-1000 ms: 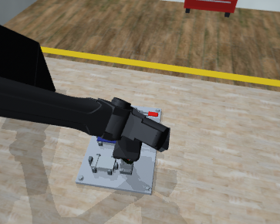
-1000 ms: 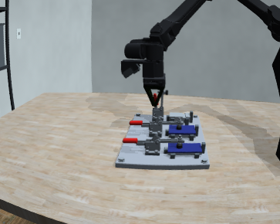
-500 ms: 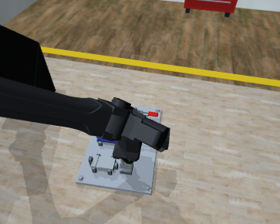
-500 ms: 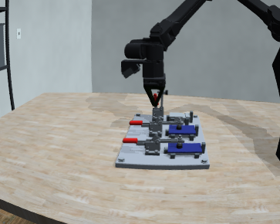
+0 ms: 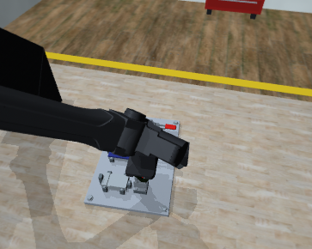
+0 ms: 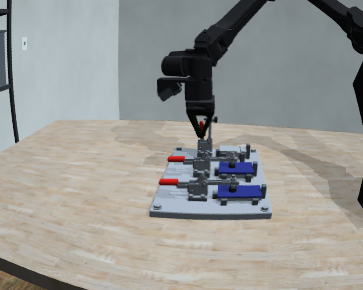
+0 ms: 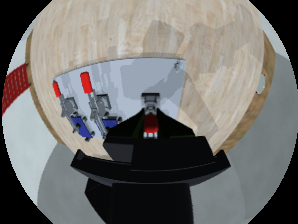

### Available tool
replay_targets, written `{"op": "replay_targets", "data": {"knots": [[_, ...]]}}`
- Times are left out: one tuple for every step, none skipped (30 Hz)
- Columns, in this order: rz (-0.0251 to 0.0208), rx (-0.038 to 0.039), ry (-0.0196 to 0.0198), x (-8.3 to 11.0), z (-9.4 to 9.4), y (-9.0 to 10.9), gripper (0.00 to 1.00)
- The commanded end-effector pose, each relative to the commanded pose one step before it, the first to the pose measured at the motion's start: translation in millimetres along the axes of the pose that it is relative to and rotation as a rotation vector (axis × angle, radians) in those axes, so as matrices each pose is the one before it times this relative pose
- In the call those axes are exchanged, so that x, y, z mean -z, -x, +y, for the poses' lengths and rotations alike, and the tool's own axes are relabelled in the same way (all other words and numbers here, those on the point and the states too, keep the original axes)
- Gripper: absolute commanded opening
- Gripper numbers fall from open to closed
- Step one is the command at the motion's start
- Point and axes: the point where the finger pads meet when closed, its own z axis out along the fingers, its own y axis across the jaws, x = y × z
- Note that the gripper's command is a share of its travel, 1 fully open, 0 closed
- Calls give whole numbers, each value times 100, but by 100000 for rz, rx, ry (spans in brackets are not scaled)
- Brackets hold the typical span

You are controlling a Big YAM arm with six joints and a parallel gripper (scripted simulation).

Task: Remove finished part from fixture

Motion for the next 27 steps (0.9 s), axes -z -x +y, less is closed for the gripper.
{"op": "replay_targets", "data": {"knots": [[3958, 6155, -804, 2769, -87, -2698, 0], [27, 43, 5, 13, -3, -18, 0], [26, 42, 5, 13, -3, -17, 0], [26, 42, 5, 13, -3, -17, 0], [26, 42, 5, 13, -3, -17, 0], [25, 41, 5, 12, -3, -17, 0], [25, 41, 4, 12, -3, -17, 0], [0, 0, 0, 0, 0, 0, 0], [0, 0, 0, 0, 0, 0, 0], [24, 40, 4, 12, -3, -17, 0], [24, 40, 4, 12, -2, -17, 0], [25, 41, 4, 12, -2, -17, 0], [24, 40, 4, 12, -2, -17, 0], [23, 39, 4, 12, -2, -17, 0], [23, 39, 4, 12, -2, -17, 0], [23, 39, 4, 12, -2, -17, 0], [23, 39, 4, 12, -2, -17, 0], [23, 39, 4, 12, -2, -16, 0], [22, 38, 4, 12, -2, -16, 0], [22, 38, 3, 12, -2, -16, 0], [22, 38, 3, 12, -2, -16, 0], [22, 38, 3, 12, -2, -16, 0], [22, 37, 3, 12, -2, -16, 0], [22, 37, 3, 12, -2, -16, 0], [0, 0, 0, 0, 0, 0, 0], [0, 0, 0, 0, 0, 0, 0], [21, 37, 3, 12, -2, -16, 0]]}}
